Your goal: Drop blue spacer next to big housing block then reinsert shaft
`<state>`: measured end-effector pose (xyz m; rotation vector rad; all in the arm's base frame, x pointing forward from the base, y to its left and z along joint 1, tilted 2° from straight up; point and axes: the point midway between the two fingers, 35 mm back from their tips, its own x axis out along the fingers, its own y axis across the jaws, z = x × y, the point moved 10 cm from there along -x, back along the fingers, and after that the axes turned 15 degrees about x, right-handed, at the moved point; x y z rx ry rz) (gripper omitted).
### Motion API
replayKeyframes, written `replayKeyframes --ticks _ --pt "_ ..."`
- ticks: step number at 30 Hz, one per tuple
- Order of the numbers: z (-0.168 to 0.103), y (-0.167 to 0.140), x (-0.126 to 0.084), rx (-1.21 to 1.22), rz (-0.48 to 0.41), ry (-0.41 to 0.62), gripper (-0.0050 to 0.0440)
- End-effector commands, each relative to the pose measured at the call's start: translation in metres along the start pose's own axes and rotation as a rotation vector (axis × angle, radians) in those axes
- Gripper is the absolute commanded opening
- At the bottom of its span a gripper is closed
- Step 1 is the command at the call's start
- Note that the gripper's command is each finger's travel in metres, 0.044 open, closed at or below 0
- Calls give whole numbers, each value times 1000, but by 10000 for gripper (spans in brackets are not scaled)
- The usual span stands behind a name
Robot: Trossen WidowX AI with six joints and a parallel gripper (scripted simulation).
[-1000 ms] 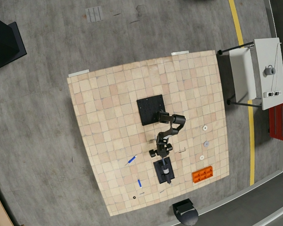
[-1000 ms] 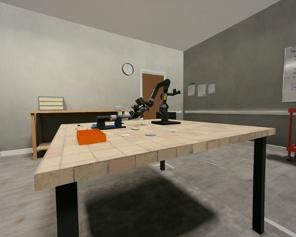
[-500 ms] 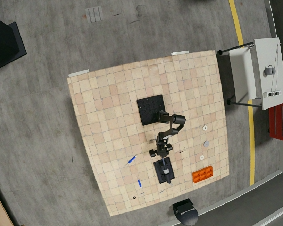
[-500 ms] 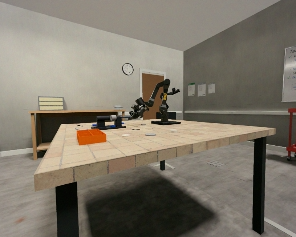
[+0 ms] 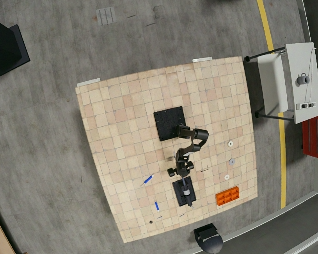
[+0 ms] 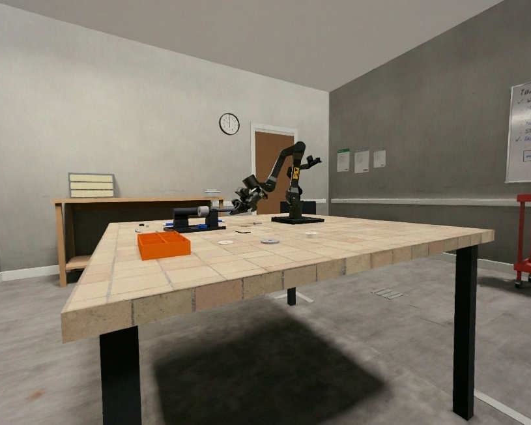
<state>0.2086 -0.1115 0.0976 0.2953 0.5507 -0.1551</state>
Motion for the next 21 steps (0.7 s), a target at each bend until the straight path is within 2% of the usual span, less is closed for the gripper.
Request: replayKeyframes --ticks 1,21 --pt "9 2 -2 -16 4 -33 -50" --pt "9 1 0 -13 3 -30 -50"
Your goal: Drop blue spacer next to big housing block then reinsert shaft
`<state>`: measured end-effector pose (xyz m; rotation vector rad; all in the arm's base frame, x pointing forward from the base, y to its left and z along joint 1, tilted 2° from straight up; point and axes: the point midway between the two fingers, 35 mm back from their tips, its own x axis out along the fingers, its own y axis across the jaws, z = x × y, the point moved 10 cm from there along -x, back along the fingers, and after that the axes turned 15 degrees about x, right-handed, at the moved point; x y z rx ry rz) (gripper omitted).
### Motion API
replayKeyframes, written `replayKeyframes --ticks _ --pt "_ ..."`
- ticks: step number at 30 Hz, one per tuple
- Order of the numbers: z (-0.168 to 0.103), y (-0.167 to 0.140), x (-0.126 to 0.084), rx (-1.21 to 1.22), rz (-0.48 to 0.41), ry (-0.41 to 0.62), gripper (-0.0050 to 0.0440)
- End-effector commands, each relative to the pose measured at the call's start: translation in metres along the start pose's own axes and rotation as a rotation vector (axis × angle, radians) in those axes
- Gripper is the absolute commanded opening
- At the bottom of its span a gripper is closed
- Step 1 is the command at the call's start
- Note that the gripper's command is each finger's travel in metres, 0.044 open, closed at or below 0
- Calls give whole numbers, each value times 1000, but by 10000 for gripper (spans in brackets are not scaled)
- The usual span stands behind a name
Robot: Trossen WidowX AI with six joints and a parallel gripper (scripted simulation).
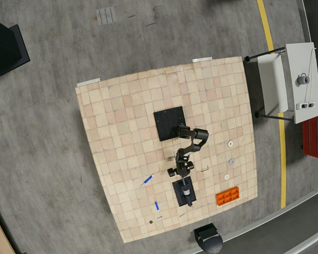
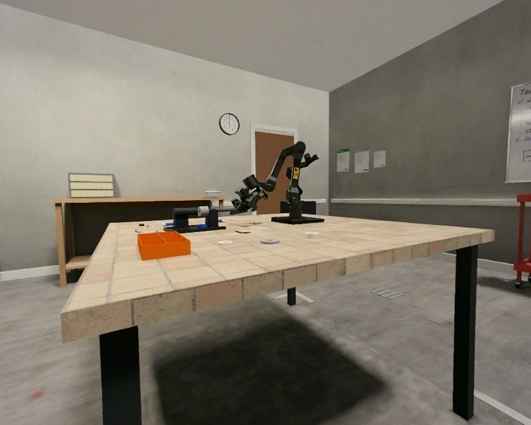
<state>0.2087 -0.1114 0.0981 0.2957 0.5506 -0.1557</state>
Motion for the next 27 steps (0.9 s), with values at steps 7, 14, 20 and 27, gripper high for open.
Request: replayKeyframes --ticks 7,14,20,27 --pt "13 1 0 -20 4 -40 -50" --pt "9 1 0 -15 4 -30 -50" --pt "11 1 3 -14 4 -31 -50" --pt "8 1 0 -13 4 -28 -50"
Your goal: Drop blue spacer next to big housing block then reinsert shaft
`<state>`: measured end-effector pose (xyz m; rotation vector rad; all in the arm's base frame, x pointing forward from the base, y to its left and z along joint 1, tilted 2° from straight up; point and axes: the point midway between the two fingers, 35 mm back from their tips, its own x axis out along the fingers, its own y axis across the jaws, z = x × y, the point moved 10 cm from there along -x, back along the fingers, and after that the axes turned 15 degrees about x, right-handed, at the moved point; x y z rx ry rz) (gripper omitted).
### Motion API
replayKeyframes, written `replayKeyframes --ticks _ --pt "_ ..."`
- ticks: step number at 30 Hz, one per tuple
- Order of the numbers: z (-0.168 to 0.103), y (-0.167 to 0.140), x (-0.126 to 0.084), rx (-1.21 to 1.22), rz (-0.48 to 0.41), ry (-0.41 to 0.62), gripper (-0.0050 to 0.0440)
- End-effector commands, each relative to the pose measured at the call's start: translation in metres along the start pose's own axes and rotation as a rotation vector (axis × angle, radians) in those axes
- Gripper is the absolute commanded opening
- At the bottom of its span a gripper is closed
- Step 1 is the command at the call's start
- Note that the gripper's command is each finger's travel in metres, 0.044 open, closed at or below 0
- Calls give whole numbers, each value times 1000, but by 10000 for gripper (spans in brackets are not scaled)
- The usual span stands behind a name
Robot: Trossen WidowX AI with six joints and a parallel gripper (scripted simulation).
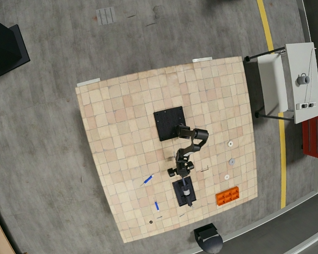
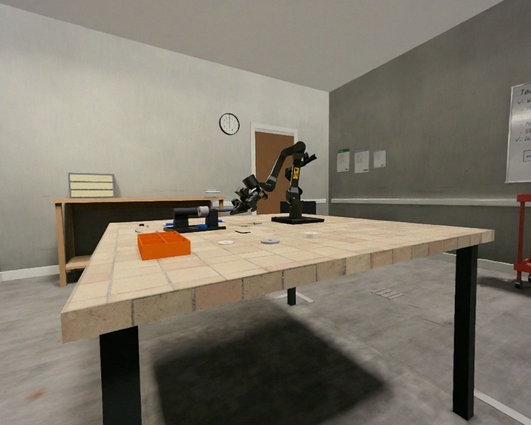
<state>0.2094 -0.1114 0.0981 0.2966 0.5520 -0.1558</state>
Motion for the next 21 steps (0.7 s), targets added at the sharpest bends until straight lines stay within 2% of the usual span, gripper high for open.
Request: replayKeyframes --ticks 1,21 --pt "9 1 0 -15 4 -32 -50" --pt "10 2 0 -18 4 -36 -50"
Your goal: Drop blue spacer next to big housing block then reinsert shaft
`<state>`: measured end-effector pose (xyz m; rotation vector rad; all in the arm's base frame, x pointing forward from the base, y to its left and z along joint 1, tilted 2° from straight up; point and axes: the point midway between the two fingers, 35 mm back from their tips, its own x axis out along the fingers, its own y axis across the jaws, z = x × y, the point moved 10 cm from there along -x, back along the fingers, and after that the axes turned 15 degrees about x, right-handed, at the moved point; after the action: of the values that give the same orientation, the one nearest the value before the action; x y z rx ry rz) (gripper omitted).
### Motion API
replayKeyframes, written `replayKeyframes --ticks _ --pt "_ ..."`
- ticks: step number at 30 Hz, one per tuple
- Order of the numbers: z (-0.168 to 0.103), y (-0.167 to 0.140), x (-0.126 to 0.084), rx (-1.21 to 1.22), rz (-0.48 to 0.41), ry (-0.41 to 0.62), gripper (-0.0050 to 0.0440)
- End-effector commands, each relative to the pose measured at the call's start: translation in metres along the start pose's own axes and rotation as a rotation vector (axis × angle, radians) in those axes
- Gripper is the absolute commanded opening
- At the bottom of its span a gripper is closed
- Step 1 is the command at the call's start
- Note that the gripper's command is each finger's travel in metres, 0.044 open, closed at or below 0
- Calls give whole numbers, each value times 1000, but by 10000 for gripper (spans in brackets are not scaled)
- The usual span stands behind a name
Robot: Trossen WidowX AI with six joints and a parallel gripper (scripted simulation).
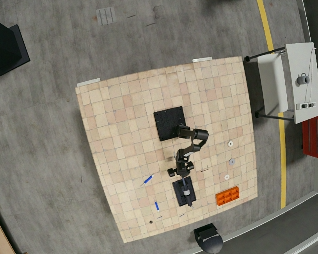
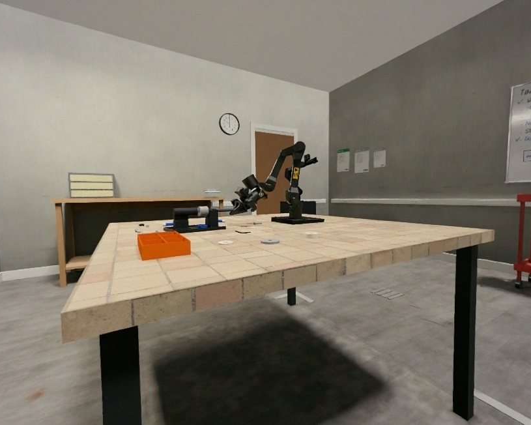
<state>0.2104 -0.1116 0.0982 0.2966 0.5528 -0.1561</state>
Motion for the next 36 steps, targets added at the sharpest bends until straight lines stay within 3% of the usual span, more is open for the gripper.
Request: replayKeyframes --ticks 1,36 --pt "8 2 0 -12 4 -30 -50" --pt "13 2 5 -18 8 -31 -50"
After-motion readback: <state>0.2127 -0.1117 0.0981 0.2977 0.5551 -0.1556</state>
